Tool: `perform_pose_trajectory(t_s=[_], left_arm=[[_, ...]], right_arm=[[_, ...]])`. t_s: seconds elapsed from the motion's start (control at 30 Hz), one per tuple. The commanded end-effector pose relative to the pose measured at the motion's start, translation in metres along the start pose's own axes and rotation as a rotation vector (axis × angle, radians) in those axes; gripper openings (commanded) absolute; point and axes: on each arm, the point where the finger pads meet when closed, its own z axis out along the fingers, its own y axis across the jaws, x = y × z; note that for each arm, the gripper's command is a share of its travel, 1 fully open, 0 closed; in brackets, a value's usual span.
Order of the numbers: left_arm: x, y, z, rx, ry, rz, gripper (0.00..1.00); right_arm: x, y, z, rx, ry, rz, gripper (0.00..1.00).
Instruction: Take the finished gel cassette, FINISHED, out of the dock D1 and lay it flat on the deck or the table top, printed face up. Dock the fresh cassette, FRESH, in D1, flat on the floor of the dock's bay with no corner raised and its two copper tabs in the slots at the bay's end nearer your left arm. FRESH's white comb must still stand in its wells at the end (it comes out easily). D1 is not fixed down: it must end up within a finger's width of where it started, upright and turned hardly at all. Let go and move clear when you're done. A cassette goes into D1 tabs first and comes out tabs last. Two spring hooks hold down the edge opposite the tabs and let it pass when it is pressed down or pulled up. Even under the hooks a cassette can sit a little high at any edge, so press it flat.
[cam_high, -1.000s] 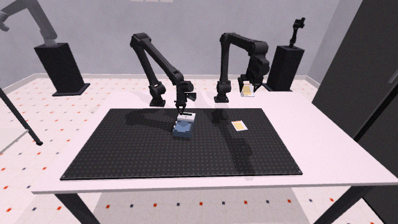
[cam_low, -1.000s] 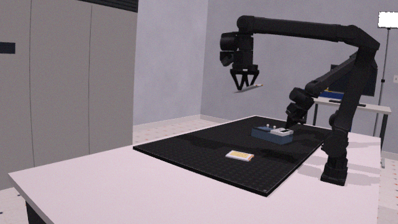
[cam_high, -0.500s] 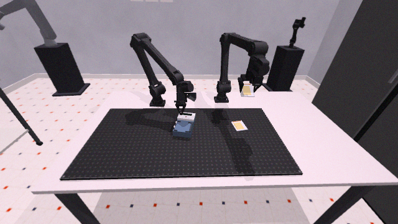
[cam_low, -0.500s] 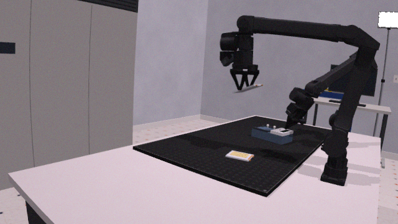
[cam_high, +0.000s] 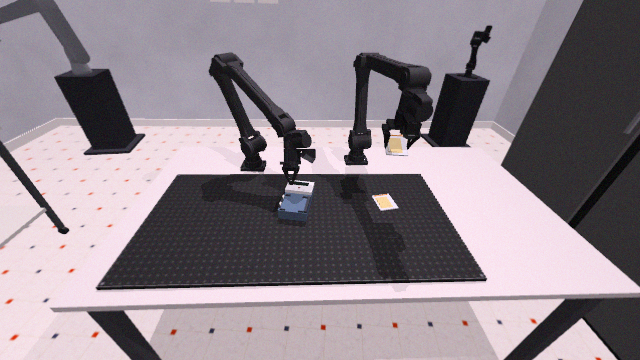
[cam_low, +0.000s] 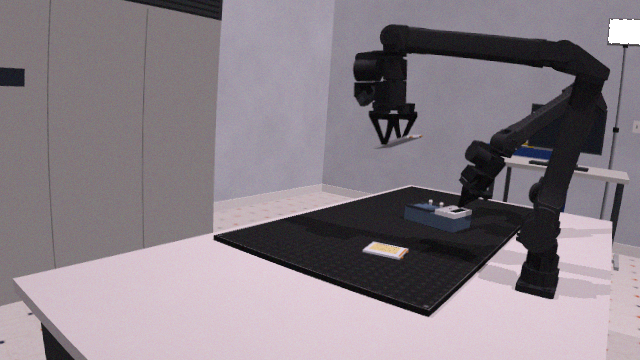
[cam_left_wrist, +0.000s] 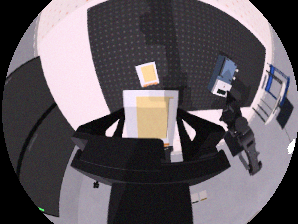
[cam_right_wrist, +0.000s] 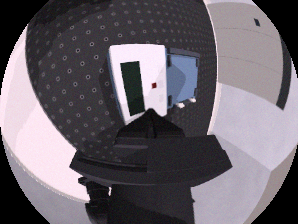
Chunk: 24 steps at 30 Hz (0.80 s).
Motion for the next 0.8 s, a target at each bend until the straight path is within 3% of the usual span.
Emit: perform_pose_trajectory(t_s=[0.0,0.37,0.77], left_arm=[[-0.021,-0.009,-0.023,0.001,-0.024,0.091,0.0],[-0.049,-0.047,-0.007,0.039,-0.059,0.368,0.0],[-0.072,-0.087,0.011,0.061,-0.081,0.529,0.0]], right_arm=[[0.049,0.051,0.039,-0.111,0.131,-0.07,0.0],[0.049,0.051,0.039,-0.111,0.131,-0.07,0.0],[0.049,0.051,0.039,-0.111,0.131,-0.07,0.0]])
